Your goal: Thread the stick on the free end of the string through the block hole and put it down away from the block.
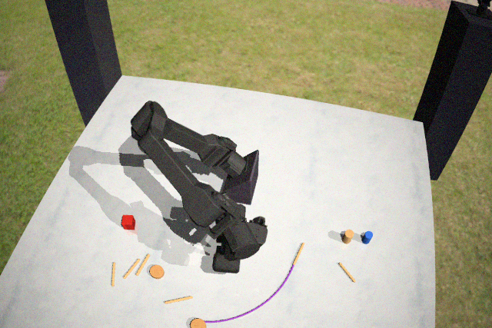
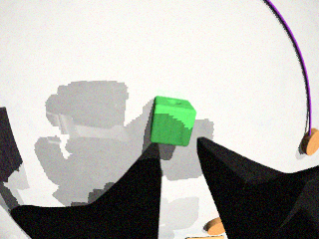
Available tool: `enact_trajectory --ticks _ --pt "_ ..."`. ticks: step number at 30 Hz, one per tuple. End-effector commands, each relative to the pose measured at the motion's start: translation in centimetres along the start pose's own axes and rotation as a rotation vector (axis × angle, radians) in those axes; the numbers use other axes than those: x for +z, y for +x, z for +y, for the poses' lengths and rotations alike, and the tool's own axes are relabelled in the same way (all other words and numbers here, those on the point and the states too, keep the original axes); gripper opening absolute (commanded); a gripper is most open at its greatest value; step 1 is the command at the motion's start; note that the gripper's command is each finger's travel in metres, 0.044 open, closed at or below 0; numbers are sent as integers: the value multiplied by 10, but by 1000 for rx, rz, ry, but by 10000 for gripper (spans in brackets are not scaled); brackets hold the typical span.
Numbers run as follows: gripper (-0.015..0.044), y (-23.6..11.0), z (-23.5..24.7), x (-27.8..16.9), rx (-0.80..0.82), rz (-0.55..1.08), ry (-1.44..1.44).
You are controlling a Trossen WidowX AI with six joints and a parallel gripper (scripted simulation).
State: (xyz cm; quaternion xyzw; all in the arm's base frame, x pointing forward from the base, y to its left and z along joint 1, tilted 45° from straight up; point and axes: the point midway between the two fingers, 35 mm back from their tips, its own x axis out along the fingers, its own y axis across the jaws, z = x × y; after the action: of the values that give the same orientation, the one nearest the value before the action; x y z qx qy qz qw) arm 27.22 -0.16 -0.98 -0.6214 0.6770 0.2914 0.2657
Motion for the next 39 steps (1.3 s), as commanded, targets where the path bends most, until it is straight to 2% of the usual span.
enact_trajectory --ticks 1,3,14,17,26,31,32,39 --pt "33 0 0 0 0 0 0" --pt "0 0 0 0 0 0 0" --pt "0 0 0 0 0 0 0" --pt "79 -3 -5 22 -3 -6 -166" --pt "315 -4 4 163 -10 -8 -1155" --pt "440 -3 7 174 -9 -6 -1228" --pt "440 -3 7 174 -9 -6 -1228" --pt "256 -3 7 174 -9 -6 -1228"
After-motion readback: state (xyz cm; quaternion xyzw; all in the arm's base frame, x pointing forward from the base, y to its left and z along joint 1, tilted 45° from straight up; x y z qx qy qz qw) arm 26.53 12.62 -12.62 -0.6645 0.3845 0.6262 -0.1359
